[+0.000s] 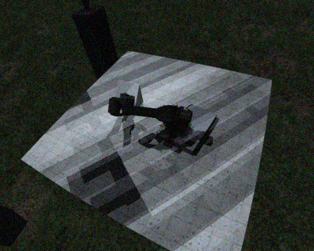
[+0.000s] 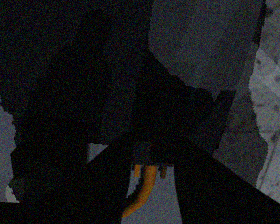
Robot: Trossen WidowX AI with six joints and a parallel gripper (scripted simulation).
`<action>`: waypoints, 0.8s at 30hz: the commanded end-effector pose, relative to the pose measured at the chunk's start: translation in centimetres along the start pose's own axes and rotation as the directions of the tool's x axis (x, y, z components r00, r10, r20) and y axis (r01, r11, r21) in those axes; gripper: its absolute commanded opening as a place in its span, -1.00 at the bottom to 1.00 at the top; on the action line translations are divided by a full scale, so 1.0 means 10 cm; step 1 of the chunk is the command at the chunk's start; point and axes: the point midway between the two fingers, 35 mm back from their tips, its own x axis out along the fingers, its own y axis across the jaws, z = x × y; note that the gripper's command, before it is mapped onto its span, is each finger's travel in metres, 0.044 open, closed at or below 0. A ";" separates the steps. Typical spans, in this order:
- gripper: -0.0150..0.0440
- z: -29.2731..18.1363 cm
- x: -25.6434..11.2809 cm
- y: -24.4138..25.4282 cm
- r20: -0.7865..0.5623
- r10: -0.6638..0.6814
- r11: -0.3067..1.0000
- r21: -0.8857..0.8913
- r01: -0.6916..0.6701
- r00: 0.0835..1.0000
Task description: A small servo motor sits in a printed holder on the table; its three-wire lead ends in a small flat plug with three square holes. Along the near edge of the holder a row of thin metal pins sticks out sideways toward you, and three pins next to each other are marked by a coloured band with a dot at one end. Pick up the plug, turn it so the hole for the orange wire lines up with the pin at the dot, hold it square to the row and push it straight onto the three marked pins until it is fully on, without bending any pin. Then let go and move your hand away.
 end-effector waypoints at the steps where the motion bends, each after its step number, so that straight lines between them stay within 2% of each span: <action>1: -0.41 0.00 0.01 -0.01 0.001 -0.004 1.000 -0.003 0.004 1.000; 5: -0.49 0.00 0.01 -0.01 0.001 -0.004 1.000 -0.003 0.004 1.000; 18: -0.49 0.00 -0.53 0.00 0.000 -0.002 1.000 -0.004 0.002 1.000; 24: -0.49 -0.04 -0.58 0.14 0.001 0.006 1.000 -0.002 -0.006 1.000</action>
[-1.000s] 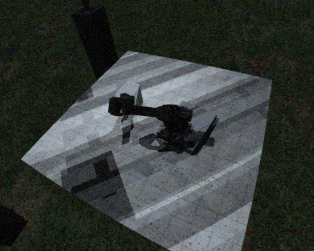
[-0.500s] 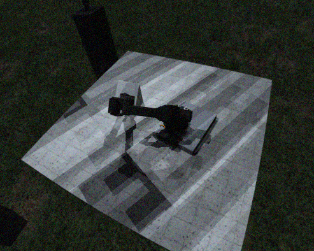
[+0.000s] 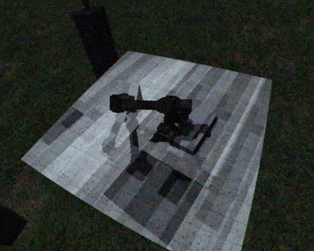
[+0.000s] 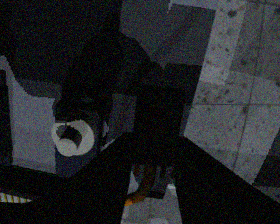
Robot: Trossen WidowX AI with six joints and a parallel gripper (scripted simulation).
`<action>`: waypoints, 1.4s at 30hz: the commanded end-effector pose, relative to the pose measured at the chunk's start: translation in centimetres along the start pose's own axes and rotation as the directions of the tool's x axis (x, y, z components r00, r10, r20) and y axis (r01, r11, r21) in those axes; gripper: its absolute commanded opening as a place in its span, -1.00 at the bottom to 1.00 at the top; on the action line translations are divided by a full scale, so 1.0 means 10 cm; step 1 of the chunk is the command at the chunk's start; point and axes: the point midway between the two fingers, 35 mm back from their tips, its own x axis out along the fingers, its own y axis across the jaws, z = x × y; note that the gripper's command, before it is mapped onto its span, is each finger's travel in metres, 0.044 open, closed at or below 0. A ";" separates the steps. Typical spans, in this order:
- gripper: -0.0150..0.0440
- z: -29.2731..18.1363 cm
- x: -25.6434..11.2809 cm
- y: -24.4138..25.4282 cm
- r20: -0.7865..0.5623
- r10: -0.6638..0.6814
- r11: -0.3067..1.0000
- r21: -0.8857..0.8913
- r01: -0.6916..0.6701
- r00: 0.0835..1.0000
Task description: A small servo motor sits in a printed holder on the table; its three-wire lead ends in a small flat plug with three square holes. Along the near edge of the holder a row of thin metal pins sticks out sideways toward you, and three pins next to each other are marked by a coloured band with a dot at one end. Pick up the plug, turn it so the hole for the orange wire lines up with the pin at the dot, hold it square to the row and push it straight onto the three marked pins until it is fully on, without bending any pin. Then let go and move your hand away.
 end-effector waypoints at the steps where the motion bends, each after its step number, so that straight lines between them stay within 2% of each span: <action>1: -0.49 -0.06 -0.03 0.19 -0.008 0.011 1.000 -0.002 -0.011 1.000; 13: -0.49 -0.51 -0.11 1.08 -0.009 0.044 0.999 0.018 -0.044 0.999; 24: -0.49 -1.11 -0.10 1.68 -0.016 0.036 0.998 0.045 -0.035 0.999; 32: -0.49 -1.57 -0.04 1.93 -0.015 0.010 0.998 0.069 -0.009 1.000; 37: -0.49 -1.57 -0.01 1.93 -0.015 0.010 0.998 0.069 -0.009 1.000; 42: -0.49 -1.57 0.18 1.94 -0.015 0.009 0.998 0.070 -0.008 1.000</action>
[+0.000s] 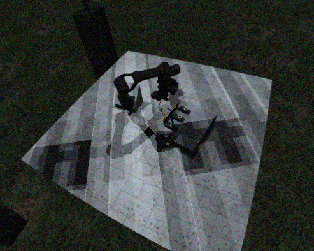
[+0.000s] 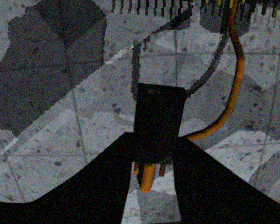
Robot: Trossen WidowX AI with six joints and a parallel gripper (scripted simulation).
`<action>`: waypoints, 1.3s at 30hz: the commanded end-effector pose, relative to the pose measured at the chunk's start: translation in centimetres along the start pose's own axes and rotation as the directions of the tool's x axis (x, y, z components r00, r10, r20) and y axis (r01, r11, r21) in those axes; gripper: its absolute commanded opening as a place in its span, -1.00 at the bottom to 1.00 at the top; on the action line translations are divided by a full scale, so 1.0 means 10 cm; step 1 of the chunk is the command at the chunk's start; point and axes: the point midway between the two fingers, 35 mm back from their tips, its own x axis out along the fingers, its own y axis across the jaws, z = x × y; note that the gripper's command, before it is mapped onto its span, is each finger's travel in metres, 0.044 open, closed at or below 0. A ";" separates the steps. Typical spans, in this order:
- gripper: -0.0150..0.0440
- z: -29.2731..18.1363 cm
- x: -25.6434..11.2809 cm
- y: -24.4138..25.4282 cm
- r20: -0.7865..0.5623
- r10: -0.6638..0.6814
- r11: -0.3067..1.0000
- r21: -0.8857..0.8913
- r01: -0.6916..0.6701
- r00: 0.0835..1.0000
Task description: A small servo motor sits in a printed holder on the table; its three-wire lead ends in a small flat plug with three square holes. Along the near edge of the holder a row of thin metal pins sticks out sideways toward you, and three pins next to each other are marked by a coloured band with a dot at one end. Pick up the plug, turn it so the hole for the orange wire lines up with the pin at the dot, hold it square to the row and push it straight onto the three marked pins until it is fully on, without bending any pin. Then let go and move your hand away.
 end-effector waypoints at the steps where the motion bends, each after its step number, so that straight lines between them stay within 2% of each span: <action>1: -0.49 -0.02 0.19 -0.01 -0.003 -0.009 1.000 -0.005 0.009 1.000; 4: -0.49 -0.02 0.31 -0.01 -0.003 -0.010 1.000 -0.004 0.010 1.000; 10: -0.49 0.00 0.32 -0.01 -0.003 -0.010 1.000 -0.004 0.010 1.000; 19: -0.49 0.32 0.29 -0.05 -0.002 -0.011 1.000 -0.003 0.011 1.000; 39: -0.49 0.35 0.31 -0.01 -0.002 -0.011 1.000 -0.003 0.011 1.000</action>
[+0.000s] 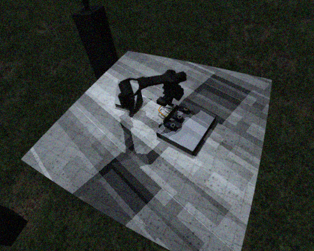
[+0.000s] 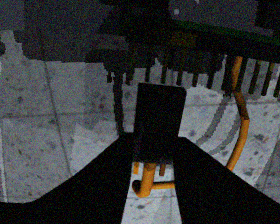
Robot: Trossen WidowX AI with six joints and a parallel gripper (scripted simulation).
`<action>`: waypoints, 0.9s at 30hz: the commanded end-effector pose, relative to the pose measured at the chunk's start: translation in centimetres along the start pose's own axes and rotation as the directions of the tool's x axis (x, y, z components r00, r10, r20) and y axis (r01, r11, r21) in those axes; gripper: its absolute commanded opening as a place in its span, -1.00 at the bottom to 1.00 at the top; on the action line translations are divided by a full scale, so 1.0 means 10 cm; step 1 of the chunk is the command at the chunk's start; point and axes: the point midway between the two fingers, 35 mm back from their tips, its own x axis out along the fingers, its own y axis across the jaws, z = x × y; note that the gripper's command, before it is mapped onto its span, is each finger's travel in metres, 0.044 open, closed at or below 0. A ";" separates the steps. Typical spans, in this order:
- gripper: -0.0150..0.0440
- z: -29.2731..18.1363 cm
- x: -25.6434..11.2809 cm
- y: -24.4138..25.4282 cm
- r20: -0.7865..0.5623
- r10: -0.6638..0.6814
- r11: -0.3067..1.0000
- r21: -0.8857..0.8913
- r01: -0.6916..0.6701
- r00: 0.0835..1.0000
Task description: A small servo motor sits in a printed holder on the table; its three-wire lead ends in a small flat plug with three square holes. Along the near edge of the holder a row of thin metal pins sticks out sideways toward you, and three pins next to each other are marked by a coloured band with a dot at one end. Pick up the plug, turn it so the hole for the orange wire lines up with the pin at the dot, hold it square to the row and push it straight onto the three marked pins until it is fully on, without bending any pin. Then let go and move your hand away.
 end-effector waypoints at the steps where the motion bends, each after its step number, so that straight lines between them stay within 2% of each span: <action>1: -0.49 -0.01 0.01 0.01 0.001 -0.003 1.000 -0.003 0.003 1.000; 27: -0.49 0.15 -0.01 -0.02 0.001 -0.003 1.000 -0.002 0.003 1.000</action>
